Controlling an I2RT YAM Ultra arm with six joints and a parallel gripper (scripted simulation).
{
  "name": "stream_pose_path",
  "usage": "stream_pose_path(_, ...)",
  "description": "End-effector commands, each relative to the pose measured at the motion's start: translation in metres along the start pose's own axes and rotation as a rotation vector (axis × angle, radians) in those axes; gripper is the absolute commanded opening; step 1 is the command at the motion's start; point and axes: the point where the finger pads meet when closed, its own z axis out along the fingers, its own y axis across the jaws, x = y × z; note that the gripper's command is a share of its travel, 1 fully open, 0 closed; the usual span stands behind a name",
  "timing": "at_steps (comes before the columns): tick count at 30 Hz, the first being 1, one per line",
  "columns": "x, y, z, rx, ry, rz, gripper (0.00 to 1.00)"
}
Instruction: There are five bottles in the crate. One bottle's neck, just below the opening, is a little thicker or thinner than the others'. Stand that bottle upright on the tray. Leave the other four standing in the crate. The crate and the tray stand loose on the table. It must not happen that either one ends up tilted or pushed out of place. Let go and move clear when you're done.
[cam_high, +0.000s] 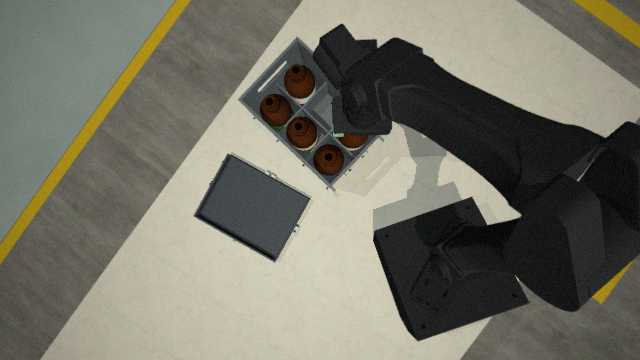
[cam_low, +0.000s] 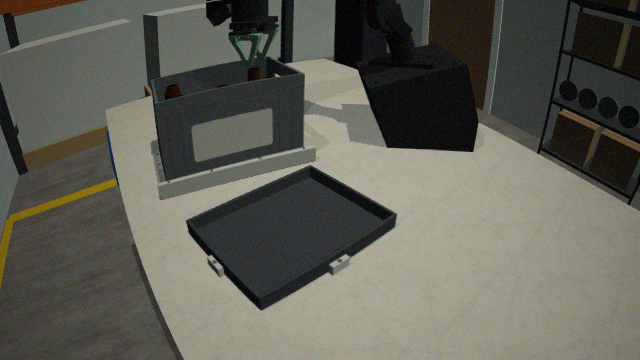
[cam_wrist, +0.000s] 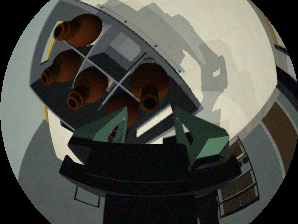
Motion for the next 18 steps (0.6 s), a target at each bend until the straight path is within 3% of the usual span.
stream_pose_path(1, -0.017, 0.007, -0.010, -0.029, -0.049, 0.009, 0.61)
stream_pose_path(3, -0.019, 0.007, -0.015, -0.040, -0.065, 0.012, 0.61)
stream_pose_path(14, -0.006, 0.001, 0.009, -0.007, -0.016, 0.003, 0.61)
stream_pose_path(18, -0.005, 0.001, 0.009, -0.011, -0.020, 0.001, 0.61)
